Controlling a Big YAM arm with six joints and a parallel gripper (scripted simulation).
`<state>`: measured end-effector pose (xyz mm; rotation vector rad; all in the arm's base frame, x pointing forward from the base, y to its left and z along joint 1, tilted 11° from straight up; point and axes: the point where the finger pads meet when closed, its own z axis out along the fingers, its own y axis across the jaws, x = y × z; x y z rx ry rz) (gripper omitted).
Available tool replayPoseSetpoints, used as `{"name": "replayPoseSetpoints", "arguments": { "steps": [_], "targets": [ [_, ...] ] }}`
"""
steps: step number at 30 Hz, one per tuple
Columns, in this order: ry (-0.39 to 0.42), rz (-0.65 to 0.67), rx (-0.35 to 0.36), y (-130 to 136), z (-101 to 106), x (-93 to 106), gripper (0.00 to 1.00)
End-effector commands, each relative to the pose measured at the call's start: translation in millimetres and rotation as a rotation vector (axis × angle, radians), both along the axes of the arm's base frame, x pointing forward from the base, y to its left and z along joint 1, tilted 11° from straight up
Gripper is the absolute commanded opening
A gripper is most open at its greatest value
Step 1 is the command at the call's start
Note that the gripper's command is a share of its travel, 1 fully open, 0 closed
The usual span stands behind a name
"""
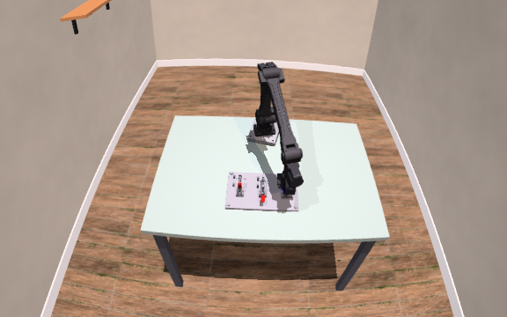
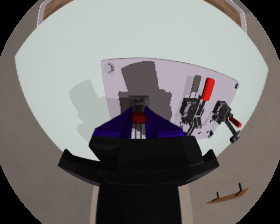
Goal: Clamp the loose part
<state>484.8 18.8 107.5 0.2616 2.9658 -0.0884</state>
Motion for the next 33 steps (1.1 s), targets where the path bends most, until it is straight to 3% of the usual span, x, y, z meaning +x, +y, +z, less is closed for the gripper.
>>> {"name": "replayPoseSetpoints", "arguments": {
  "steps": [1,33],
  "targets": [
    [-0.065,-0.01,-0.002,-10.1,8.5,43.5,0.0],
    [-0.064,-0.011,-0.004,-15.0,-9.8,61.9,0.0]
  ]
}}
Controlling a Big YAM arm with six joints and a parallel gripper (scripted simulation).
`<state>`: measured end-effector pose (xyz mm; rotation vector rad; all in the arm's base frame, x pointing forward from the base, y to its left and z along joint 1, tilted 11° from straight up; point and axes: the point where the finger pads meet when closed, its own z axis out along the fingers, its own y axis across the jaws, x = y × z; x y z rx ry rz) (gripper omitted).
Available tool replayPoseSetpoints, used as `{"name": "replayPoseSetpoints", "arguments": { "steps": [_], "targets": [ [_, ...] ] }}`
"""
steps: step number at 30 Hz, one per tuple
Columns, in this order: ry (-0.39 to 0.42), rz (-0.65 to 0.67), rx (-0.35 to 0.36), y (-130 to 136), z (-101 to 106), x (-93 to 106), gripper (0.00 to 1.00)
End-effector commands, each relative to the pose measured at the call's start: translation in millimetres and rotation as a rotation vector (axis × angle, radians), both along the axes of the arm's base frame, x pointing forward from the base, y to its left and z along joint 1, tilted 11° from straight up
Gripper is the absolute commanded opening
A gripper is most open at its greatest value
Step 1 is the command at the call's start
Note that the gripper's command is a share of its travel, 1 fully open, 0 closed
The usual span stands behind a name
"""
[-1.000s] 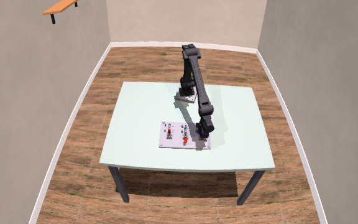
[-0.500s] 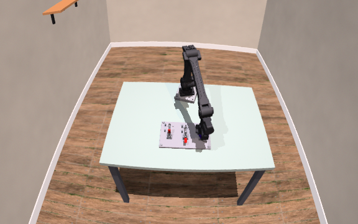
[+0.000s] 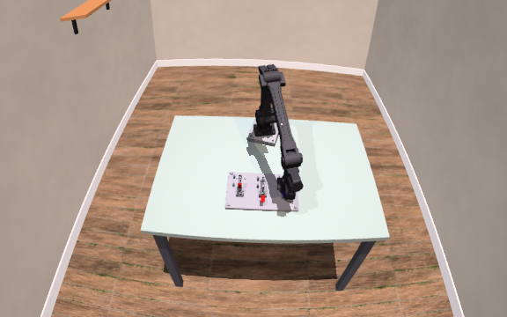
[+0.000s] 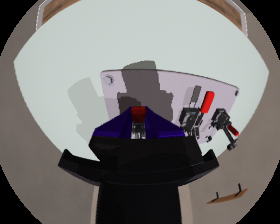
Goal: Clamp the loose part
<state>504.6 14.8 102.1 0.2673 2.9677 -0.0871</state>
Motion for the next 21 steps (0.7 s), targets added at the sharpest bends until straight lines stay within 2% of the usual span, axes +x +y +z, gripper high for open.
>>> {"name": "replayPoseSetpoints", "arguments": {
  "steps": [1,21],
  "targets": [
    [-0.066,-0.007,-0.005,-11.0,-4.8,42.3,0.0],
    [-0.066,-0.007,-0.005,-11.3,-6.5,43.3,0.0]
  ]
}}
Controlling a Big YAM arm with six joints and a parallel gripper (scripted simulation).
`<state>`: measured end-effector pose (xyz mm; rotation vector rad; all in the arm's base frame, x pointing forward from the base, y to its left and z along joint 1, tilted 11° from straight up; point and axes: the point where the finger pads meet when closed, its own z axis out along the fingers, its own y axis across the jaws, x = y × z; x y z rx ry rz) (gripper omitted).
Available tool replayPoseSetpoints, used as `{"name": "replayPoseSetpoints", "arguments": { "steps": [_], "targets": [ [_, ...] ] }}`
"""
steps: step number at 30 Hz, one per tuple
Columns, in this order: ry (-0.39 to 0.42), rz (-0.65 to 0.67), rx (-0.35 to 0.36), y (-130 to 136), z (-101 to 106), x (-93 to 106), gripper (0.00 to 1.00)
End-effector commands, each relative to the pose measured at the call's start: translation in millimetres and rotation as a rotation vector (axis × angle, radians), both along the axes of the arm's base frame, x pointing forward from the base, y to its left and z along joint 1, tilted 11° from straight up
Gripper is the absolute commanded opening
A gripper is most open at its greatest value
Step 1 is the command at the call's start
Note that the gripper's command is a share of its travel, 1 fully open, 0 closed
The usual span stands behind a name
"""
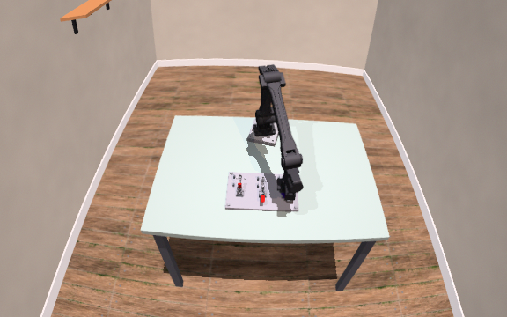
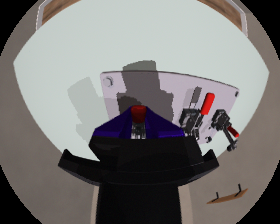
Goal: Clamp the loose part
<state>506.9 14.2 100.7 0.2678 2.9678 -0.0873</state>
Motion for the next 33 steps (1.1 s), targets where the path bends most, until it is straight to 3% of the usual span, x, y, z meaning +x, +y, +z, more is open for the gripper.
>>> {"name": "replayPoseSetpoints", "arguments": {
  "steps": [1,24,25,32,33],
  "targets": [
    [-0.066,-0.007,-0.005,-10.8,-5.1,41.0,0.0],
    [-0.066,-0.007,-0.005,-10.8,-5.1,41.0,0.0],
    [-0.066,-0.007,-0.005,-10.8,-5.1,41.0,0.45],
    [-0.054,-0.006,-0.004,-7.7,-5.7,38.1,0.45],
    [-0.081,-0.004,-0.002,-6.4,8.3,38.9,0.45]
  ]
}}
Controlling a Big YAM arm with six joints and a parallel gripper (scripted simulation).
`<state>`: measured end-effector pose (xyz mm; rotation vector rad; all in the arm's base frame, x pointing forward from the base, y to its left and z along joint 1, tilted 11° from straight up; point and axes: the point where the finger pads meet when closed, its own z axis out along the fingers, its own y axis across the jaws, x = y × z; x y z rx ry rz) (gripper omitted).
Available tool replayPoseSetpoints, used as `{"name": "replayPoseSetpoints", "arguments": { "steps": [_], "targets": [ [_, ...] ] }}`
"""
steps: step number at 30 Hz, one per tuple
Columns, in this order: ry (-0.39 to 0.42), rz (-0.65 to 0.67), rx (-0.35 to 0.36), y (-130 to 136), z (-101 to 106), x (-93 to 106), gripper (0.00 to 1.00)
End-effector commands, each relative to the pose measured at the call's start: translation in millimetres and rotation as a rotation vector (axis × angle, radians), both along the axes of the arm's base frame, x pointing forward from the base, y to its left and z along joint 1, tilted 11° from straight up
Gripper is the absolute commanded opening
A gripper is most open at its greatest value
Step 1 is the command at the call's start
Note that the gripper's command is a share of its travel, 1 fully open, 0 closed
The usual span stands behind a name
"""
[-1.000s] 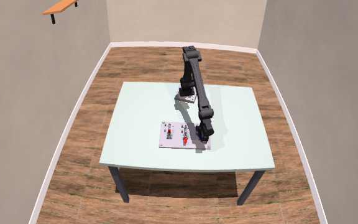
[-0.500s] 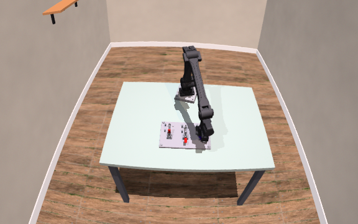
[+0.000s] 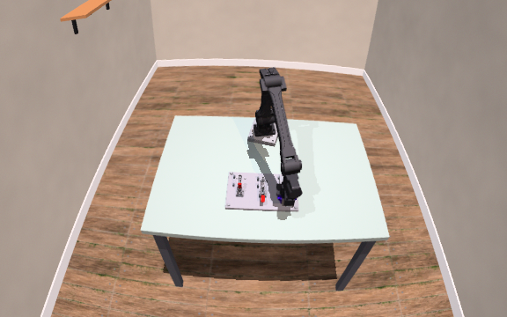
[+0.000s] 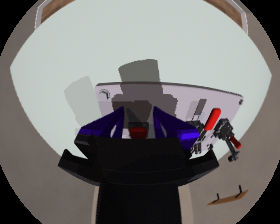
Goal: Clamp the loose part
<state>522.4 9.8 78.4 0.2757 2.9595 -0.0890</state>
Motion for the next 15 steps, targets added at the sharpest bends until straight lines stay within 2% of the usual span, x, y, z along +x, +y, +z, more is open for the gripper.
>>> {"name": "replayPoseSetpoints", "arguments": {
  "steps": [1,4,15],
  "targets": [
    [-0.088,0.002,0.0,-1.7,38.1,23.6,0.45],
    [-0.064,0.002,-0.001,-2.0,27.5,17.4,0.45],
    [-0.06,0.002,-0.002,-2.0,25.7,17.0,0.45]
  ]
}}
